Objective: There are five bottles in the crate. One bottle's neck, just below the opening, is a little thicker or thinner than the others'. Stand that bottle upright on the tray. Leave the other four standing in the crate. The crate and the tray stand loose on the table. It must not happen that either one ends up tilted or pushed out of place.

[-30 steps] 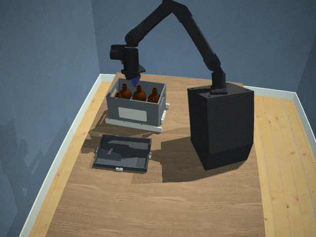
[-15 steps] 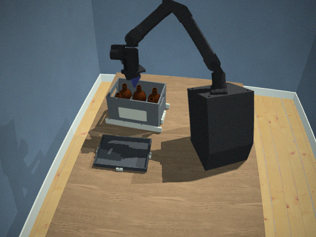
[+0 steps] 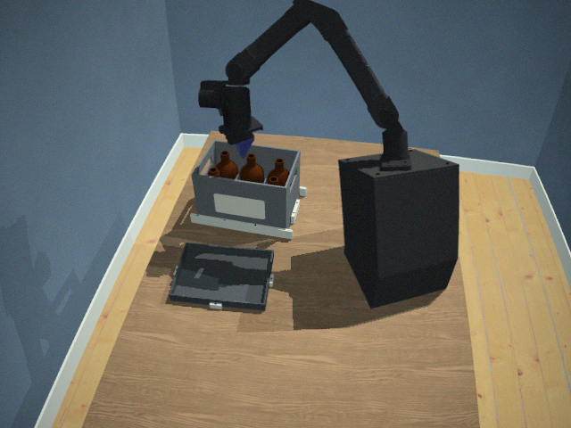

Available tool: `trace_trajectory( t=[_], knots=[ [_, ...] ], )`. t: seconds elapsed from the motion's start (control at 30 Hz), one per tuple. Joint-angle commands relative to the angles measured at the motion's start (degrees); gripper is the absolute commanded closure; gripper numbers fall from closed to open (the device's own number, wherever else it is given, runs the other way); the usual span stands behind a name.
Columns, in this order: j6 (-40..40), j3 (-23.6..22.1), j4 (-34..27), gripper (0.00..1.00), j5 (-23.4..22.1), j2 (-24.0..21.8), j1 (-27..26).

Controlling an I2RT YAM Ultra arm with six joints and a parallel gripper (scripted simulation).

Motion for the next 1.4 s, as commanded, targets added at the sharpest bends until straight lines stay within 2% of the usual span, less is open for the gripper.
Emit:
trace_trajectory(
  t=[0.0, 0.1, 0.13, 0.23, 0.33, 0.4, 0.43, 0.53, 0.67, 0.83, 1.27, 1.3, 1.37],
  knots=[
    [0.23, 1.63, -0.77, 1.00, 0.63, -1.77, 1.31],
    [-0.11, 1.96, -0.93, 1.00, 0.62, -1.22, 1.21],
    [-0.64, 2.61, -1.18, 1.00, 0.58, 0.69, 1.00],
    [-2.48, 7.07, -2.96, 1.00, -0.17, 2.40, -1.83],
    [-5.65, 14.35, -5.70, 1.00, -0.87, 5.16, -4.72],
    [-5.65, 14.35, -5.70, 1.00, -0.87, 5.16, -4.72],
    [-6.77, 18.54, -7.60, 1.00, -1.09, 7.16, -5.82],
    [-9.92, 26.00, -10.39, 1.00, -1.83, 10.13, -8.73],
    [-11.85, 33.27, -14.08, 1.00, -2.37, 13.40, -10.65],
    [-11.90, 35.27, -15.64, 1.00, -2.26, 14.44, -9.65],
    [-11.79, 35.67, -16.06, 1.00, -2.27, 14.66, -9.60],
    [-11.53, 35.52, -15.98, 0.39, -1.69, 12.53, -9.63],
    [-11.53, 35.52, -15.99, 0.39, -1.69, 12.53, -9.63]
  ],
)
